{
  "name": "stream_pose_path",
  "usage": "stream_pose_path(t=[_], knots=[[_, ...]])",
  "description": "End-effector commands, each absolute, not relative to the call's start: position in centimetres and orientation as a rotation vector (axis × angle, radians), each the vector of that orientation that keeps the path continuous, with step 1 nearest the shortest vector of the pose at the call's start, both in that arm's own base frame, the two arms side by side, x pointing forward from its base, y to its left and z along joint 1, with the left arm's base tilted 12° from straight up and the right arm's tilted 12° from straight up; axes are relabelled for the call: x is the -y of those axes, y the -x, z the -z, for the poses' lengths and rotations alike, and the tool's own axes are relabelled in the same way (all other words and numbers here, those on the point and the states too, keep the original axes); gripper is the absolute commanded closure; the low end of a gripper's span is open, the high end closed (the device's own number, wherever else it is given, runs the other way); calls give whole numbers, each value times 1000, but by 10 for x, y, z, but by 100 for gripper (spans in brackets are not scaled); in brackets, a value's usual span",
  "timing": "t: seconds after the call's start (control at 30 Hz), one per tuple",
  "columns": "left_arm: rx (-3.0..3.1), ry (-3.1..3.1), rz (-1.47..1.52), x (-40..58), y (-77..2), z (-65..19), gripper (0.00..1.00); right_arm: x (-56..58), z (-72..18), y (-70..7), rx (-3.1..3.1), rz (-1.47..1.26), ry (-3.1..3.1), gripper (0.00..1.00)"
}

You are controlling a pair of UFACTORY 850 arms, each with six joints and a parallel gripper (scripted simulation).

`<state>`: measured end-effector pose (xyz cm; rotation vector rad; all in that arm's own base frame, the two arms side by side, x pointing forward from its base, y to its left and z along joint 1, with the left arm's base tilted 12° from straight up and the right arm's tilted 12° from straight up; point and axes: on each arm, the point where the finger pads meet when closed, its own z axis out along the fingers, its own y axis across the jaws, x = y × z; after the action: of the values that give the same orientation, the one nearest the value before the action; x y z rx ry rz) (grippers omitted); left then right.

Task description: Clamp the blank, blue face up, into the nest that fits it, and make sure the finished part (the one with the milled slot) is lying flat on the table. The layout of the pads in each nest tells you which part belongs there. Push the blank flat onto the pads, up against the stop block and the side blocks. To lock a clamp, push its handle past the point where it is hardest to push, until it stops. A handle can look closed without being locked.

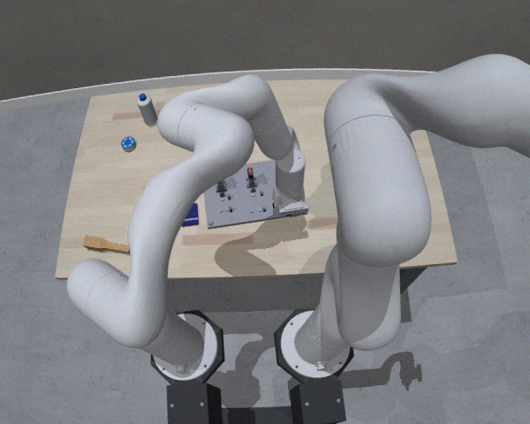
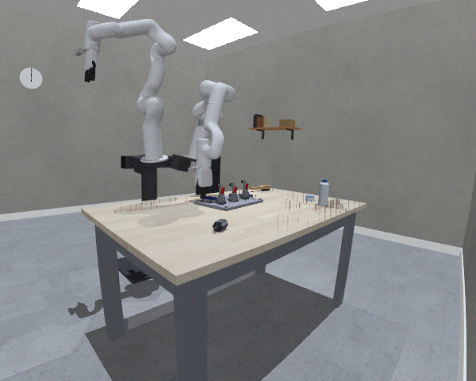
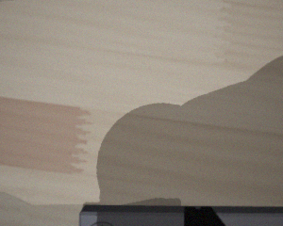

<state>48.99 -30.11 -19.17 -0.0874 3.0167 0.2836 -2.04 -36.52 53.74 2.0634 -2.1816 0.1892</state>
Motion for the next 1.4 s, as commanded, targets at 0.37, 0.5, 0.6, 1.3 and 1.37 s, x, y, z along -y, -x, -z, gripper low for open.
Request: stream_pose_path(t=[0.37,0.5,0.6,1.3,1.37], knots=[[-3015,87,-281,302,-491,191,100,365,-538,20,2181,-191,-2062,0],[-3015,87,-281,302,-491,191,100,365,-538,20,2181,-191,-2062,0],[-3015,87,-281,302,-492,191,100,365,-538,20,2181,-191,-2062,0],[-3015,87,-281,302,-495,190,100,365,-538,20,2181,-191,-2062,0],[-3015,87,-281,302,-495,190,100,365,-538,20,2181,-191,-2062,0]])
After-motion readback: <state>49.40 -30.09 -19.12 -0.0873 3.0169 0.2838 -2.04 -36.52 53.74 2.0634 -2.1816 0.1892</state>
